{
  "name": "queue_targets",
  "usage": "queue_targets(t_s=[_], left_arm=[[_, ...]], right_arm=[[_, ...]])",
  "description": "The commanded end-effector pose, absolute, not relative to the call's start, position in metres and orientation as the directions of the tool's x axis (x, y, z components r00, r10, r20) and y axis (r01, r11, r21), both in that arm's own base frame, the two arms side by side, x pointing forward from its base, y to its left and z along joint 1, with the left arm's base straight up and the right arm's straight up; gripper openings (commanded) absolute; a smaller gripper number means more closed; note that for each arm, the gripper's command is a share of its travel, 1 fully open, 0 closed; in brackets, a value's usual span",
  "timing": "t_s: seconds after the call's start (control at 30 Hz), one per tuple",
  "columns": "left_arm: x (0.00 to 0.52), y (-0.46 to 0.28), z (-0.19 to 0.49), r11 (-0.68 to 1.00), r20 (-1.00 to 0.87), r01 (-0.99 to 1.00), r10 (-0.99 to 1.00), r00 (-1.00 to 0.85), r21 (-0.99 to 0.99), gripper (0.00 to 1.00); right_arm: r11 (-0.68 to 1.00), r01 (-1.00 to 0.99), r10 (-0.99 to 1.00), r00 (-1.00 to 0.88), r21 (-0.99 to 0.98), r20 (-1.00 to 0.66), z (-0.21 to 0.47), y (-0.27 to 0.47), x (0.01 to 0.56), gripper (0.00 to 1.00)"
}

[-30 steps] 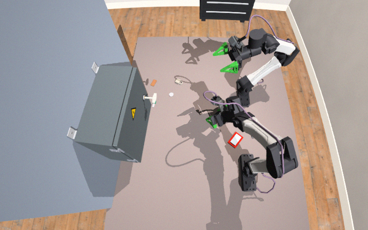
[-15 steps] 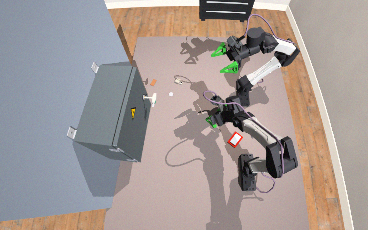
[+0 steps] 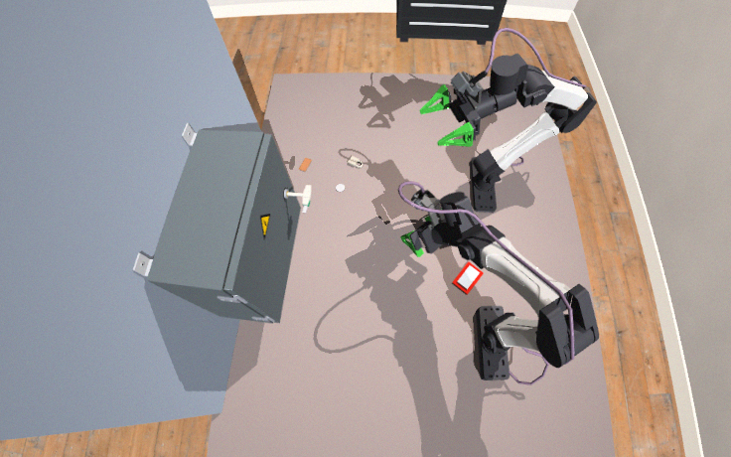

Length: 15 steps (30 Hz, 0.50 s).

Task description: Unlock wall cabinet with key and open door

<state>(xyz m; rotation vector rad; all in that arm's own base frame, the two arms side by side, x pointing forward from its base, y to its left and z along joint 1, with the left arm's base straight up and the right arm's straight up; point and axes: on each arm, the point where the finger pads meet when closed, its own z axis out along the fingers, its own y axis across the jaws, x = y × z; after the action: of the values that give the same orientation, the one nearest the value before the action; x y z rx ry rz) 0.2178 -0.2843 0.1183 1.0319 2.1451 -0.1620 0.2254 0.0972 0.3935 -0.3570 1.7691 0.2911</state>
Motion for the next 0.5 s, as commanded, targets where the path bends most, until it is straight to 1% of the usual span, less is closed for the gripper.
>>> queue_targets(t_s=[0.0,0.03,0.1,0.27,0.47], left_arm=[[0.252,-0.285,0.197,0.676,-0.766,0.724,0.537,-0.355,0.139,1.0],[0.263,-0.282,0.216,0.691,-0.789,0.712,0.505,-0.35,0.126,1.0],[0.263,-0.282,0.216,0.691,-0.789,0.712,0.505,-0.35,0.126,1.0],[0.317,-0.268,0.285,0.751,-0.859,0.656,0.384,-0.339,0.077,1.0],[0.359,-0.253,0.347,0.795,-0.911,0.605,0.273,-0.309,0.033,1.0]], right_arm=[[0.915,-0.404,-0.076,-0.173,0.0,-0.982,0.404,0.1,0.227,1.0],[0.915,-0.404,-0.076,-0.173,0.0,-0.982,0.404,0.1,0.227,1.0],[0.915,-0.404,-0.076,-0.173,0.0,-0.982,0.404,0.1,0.227,1.0],[0.915,-0.404,-0.076,-0.173,0.0,-0.982,0.404,0.1,0.227,1.0],[0.915,-0.404,-0.076,-0.173,0.0,-0.982,0.404,0.1,0.227,1.0]])
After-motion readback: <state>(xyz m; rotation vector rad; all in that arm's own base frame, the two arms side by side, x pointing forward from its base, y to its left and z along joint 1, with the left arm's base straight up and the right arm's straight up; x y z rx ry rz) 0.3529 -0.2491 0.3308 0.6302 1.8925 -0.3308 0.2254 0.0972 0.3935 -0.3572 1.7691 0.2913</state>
